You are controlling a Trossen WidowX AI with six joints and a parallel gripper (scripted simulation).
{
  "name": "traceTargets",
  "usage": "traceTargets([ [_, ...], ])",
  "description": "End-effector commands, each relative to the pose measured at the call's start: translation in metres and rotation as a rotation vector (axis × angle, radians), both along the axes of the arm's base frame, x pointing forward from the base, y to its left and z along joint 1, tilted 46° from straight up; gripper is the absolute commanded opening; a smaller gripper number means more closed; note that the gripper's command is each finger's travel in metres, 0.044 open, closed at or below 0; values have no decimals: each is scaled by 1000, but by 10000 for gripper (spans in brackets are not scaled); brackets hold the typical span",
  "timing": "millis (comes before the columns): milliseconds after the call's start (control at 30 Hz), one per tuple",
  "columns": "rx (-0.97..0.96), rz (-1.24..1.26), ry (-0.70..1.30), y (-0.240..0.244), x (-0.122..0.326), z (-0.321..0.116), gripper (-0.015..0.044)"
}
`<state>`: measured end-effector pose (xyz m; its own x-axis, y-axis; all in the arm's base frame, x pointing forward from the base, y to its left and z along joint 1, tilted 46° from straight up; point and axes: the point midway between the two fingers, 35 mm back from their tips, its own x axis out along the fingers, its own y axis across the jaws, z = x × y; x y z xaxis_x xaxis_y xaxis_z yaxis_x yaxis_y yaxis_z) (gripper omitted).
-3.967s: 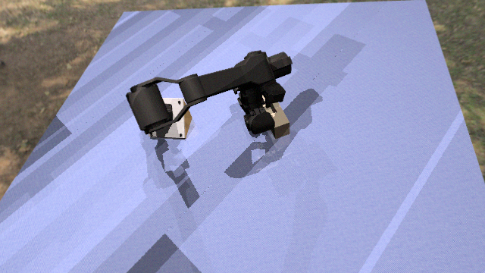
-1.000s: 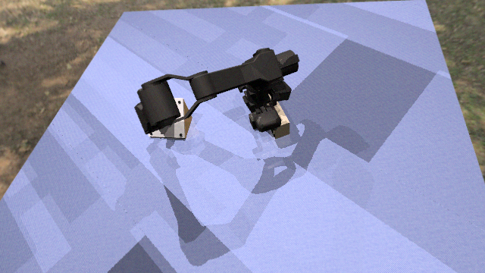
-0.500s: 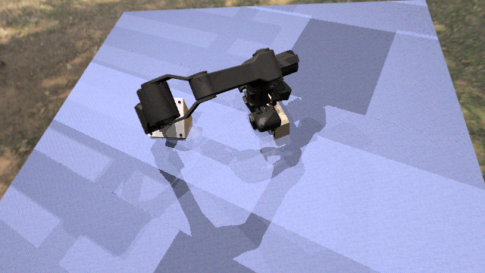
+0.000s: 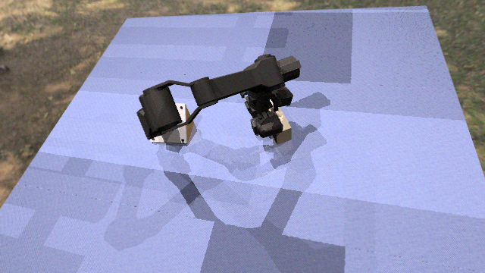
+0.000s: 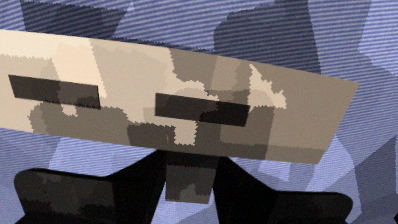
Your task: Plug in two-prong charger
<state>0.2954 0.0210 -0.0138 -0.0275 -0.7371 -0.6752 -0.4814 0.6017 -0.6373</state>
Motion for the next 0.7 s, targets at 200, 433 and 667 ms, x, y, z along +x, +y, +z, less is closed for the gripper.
traceTargets([
  [200,6,3,-17,1,5,-1,0],
  [433,6,3,-18,2,6,-2,0],
  [667,6,3,-18,2,6,-2,0],
])
